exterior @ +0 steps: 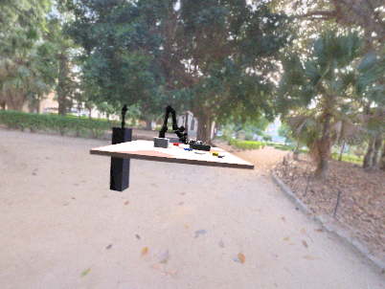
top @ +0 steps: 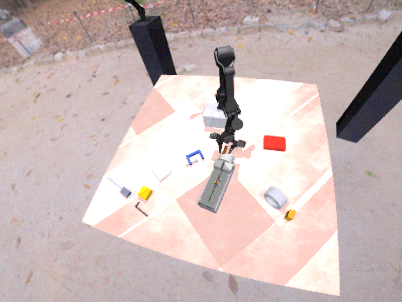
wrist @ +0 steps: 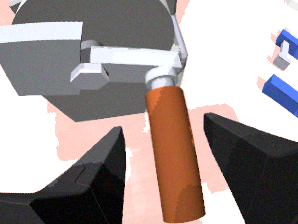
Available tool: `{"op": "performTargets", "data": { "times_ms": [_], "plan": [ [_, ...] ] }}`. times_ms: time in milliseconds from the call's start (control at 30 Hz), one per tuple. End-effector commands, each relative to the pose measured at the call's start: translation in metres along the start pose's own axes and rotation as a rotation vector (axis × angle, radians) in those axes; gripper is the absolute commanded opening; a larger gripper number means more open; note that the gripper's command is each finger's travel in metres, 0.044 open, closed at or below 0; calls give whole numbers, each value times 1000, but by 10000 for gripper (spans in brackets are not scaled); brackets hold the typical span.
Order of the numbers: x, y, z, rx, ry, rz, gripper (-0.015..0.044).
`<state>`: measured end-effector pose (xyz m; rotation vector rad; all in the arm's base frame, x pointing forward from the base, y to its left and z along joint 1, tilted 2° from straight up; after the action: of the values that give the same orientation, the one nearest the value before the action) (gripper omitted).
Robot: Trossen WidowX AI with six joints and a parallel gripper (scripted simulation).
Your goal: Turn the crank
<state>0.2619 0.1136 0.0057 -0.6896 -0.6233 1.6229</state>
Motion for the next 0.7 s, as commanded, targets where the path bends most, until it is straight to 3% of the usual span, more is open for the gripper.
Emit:
{"op": "performTargets", "data": {
  "times_ms": [0,167,667],
  "plan": [
    [0,0,0,-1,2,-3,125],
    [0,0,0,-1,2,-3,0],
    [-2,-3,3,-1,3,-3,0]
  ]
}}
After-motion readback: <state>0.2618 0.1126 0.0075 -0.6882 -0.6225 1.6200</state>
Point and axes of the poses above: the point midway between the two fingers, 35 mm back from their tips, its own z axis back along the fingers, its own x axis across the jaws, y = z × x, the point moved 2 cm from there along z, back along the fingers, and after that the axes turned 11 degrees about z, right-handed, at the moved point
